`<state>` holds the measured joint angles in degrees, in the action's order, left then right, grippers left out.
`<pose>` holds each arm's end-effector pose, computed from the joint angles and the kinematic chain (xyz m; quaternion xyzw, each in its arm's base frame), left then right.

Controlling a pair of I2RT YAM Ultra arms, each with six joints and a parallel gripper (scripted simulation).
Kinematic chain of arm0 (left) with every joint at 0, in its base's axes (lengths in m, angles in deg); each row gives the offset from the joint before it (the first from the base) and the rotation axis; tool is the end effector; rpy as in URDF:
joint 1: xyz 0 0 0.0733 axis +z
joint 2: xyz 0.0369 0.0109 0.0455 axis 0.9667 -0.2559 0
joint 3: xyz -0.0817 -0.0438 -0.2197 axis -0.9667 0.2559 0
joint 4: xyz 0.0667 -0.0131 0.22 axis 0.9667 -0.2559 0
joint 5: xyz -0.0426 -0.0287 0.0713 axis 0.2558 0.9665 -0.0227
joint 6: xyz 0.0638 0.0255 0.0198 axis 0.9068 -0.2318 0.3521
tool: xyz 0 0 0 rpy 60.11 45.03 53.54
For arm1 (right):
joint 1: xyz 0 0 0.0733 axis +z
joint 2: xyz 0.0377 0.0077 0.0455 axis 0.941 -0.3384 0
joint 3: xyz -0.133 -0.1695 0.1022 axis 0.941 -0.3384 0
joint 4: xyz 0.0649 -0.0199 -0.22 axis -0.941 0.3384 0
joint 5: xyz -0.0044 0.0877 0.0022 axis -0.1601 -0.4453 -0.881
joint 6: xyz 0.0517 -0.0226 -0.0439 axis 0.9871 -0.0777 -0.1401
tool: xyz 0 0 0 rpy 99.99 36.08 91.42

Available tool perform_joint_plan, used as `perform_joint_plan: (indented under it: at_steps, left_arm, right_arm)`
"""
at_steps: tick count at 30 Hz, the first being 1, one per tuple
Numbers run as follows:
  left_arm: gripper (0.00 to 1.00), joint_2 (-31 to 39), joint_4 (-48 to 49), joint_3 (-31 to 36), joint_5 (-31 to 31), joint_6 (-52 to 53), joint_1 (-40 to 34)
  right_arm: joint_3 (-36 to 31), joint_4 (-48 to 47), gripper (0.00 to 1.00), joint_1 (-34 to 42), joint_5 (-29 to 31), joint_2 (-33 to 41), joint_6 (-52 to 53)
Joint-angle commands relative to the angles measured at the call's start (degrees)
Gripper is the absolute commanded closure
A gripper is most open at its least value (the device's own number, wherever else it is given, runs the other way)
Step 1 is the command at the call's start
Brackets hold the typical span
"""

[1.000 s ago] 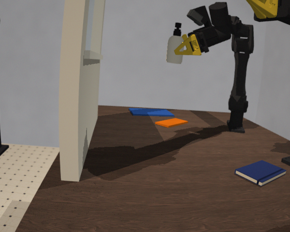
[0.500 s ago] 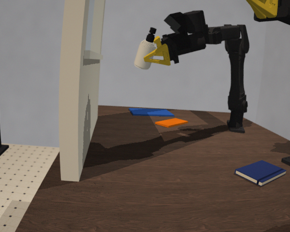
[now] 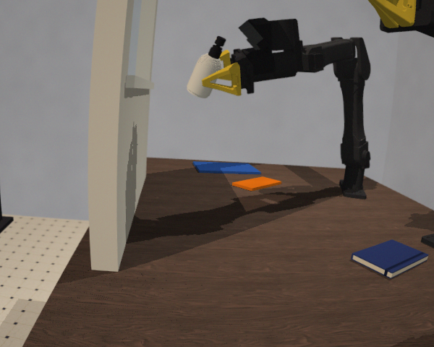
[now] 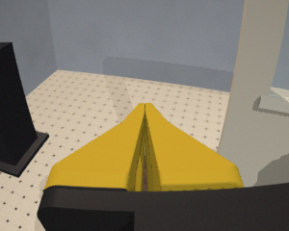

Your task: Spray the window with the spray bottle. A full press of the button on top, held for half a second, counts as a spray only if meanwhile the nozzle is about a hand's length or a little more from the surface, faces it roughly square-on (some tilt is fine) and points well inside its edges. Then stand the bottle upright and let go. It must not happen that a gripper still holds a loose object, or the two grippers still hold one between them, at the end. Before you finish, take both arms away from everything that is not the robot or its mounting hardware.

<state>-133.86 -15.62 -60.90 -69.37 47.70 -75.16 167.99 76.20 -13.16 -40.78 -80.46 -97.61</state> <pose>0.2463 0.0009 0.3769 -0.0002 0.7064 0.0000 0.7079 0.2548 0.3376 0.2960 -0.3338 0.7155 -0.0117 0.6136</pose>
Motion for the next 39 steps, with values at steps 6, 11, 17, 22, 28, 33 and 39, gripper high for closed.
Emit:
perform_joint_plan:
  at_steps: [6, 11, 17, 22, 28, 33, 39]
  left_arm:
    - [1.00, -2.5, 3.9, -2.8, 4.2, -1.7, -1.2]
    - [1.00, -6.2, 9.4, -5.5, 10.5, -4.3, -2.7]
    - [1.00, -10.2, 13.6, -8.0, 14.8, -6.2, -4.1]
    - [1.00, -15.5, 19.2, -11.5, 20.3, -8.4, -5.9]
    - [1.00, -22.0, 26.1, -15.6, 27.6, -11.4, -8.3]
    - [1.00, -26.7, 31.0, -18.7, 32.8, -13.6, -9.9]
    - [1.00, -33.1, 37.6, -22.8, 39.5, -16.2, -12.0]
  right_arm:
    - [1.8, -2.1, 1.00, -0.2, 0.4, 1.7, 0.3]
    - [1.8, -2.1, 1.00, -0.2, 0.4, 1.7, 0.3]
    - [1.8, -2.1, 1.00, -0.2, 0.4, 1.7, 0.3]
    - [1.8, -2.1, 1.00, -0.2, 0.4, 1.7, 0.3]
    - [1.8, -2.1, 1.00, -0.2, 0.4, 1.7, 0.3]
    - [1.8, -2.1, 1.00, -0.2, 0.4, 1.7, 0.3]
    - [1.8, -2.1, 1.00, -0.2, 0.4, 1.7, 0.3]
